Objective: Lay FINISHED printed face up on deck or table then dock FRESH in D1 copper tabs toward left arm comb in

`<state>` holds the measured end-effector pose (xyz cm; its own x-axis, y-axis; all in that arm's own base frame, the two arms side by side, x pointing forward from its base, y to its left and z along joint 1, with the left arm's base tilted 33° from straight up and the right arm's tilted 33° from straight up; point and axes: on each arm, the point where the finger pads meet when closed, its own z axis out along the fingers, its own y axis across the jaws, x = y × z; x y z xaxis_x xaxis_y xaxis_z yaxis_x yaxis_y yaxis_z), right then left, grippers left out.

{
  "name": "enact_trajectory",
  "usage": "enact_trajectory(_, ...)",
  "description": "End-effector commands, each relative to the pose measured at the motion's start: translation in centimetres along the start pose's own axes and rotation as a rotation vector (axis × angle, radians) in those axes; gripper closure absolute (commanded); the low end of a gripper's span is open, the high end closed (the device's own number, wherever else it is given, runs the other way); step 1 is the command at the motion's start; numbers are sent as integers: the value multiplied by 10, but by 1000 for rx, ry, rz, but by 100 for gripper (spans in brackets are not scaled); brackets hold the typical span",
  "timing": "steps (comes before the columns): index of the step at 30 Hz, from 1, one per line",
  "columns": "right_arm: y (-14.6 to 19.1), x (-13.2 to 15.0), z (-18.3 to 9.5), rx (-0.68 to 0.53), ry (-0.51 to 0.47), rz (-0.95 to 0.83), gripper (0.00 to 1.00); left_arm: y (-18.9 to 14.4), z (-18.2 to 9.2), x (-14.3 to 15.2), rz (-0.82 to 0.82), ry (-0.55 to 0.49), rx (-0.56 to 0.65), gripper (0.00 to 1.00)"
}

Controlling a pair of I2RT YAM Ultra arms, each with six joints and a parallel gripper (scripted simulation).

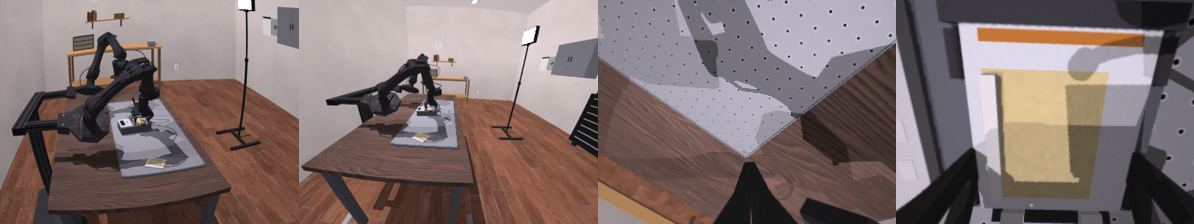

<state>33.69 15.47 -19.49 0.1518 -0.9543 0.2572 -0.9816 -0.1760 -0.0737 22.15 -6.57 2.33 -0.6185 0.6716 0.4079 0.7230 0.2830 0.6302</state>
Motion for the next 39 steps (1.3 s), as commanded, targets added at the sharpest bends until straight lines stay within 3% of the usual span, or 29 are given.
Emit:
enact_trajectory(1, -2, -2, -3, 9, -9, 1, 100, 10, 1, 15, -131, -2, 46, 100)
enact_trajectory(20, -2, -2, -3, 9, -9, 1, 100, 67, 22, 74, -667, 24, 228, 100)
enact_trajectory(24, -2, -2, -3, 9, -9, 1, 100, 68, 22, 75, -793, 30, 271, 100)
enact_trajectory(31, -2, -2, -3, 9, -9, 1, 100, 68, 22, 75, -932, 37, 318, 100)
enact_trajectory(38, -2, -2, -3, 9, -9, 1, 100, 68, 22, 75, -932, 37, 318, 100)
enact_trajectory(39, -2, -2, -3, 9, -9, 1, 100, 68, 22, 75, -932, 37, 318, 0)
